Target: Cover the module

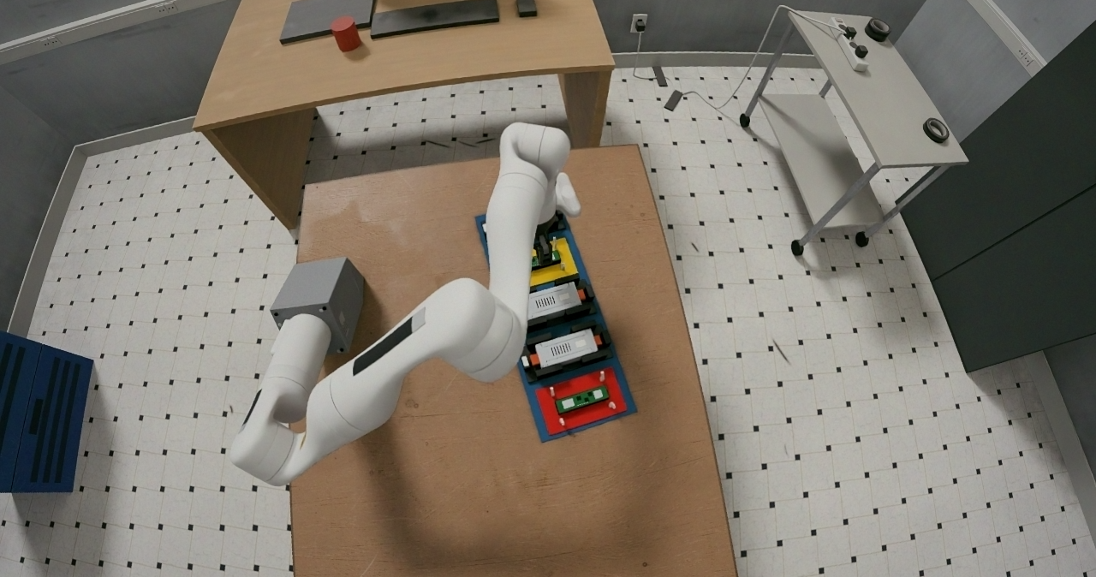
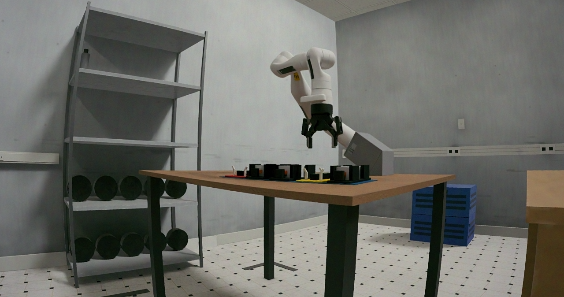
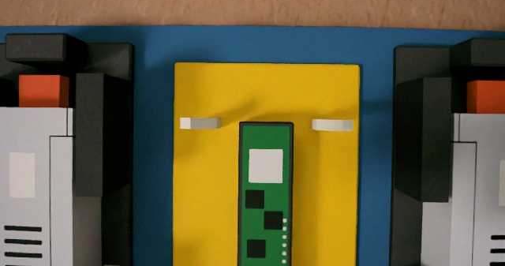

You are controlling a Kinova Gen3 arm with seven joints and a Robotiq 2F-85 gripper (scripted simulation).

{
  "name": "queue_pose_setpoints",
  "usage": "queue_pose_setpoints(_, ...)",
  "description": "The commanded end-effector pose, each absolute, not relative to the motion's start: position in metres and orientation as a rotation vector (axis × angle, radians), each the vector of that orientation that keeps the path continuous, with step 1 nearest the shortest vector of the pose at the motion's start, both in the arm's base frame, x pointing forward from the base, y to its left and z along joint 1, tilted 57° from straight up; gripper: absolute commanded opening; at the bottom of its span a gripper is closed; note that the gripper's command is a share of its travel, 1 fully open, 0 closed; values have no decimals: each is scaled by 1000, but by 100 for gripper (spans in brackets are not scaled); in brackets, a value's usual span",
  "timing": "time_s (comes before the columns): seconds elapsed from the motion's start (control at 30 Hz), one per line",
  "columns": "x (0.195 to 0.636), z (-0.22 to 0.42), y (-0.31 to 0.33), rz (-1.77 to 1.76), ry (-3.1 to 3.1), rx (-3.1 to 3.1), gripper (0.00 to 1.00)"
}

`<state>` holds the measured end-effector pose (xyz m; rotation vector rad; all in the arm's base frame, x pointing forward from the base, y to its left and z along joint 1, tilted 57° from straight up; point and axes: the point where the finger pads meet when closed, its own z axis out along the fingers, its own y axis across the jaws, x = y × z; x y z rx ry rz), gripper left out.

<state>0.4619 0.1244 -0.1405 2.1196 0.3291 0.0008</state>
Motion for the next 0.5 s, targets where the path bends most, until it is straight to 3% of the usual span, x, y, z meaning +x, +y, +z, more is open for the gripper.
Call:
queue_pose_setpoints(0.0, 463, -143, 121, 3, 330, 2121, 100)
queue_pose_setpoints(0.47, 465, -150, 110, 3, 330, 2121, 100)
